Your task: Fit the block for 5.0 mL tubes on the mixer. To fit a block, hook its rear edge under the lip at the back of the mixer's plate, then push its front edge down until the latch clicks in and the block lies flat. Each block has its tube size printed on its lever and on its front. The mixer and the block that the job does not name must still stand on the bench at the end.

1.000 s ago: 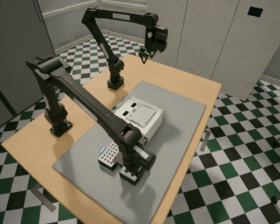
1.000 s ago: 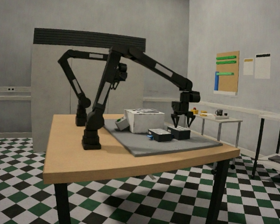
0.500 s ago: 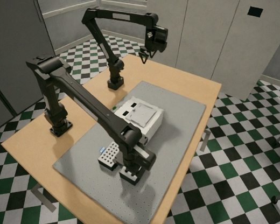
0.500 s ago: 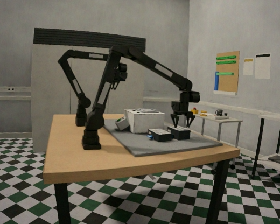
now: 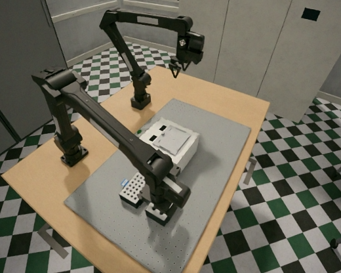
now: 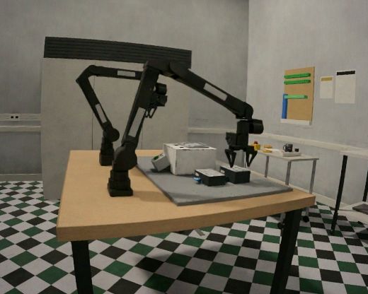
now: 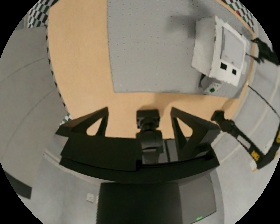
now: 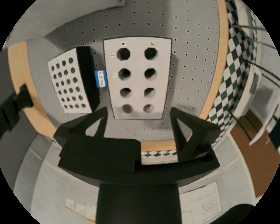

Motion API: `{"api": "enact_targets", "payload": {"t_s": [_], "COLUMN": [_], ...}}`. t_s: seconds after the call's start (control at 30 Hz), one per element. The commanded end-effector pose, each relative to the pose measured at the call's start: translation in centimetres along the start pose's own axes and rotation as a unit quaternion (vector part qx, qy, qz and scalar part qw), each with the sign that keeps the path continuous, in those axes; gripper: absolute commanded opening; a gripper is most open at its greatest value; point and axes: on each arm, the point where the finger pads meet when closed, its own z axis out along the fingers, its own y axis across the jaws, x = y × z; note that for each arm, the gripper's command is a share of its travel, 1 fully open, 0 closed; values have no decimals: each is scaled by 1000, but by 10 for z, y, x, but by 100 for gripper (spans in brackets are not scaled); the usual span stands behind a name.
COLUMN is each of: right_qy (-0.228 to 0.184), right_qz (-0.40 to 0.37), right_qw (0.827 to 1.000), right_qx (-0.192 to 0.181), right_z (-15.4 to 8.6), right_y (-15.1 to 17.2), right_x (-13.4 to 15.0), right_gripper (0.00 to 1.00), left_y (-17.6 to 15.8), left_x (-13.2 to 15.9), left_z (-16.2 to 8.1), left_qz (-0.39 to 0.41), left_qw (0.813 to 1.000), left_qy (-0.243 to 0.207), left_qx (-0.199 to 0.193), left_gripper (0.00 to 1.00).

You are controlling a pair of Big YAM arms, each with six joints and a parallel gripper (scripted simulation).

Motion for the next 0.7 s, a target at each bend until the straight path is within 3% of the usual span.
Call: {"api": "enact_targets", "payload": {"t_s": [0.0,0.67], "right_qy": [1,0], "right_qz": [-1,-2], "right_qw": [1000,1000], "right_qx": [5,-12], "right_z": [-4,16], "right_y": [-14,3], "right_x": [5,3], "right_gripper": [100,100], "left_y": [1,3], "left_x": [-5,-15], "left_z": [-8,-27], "left_qz": [-4,-4], "left_qw": [1000,999], "left_qy": [-14,-38], "left_qx": [-3,-7], "left_gripper": [100,100]}}
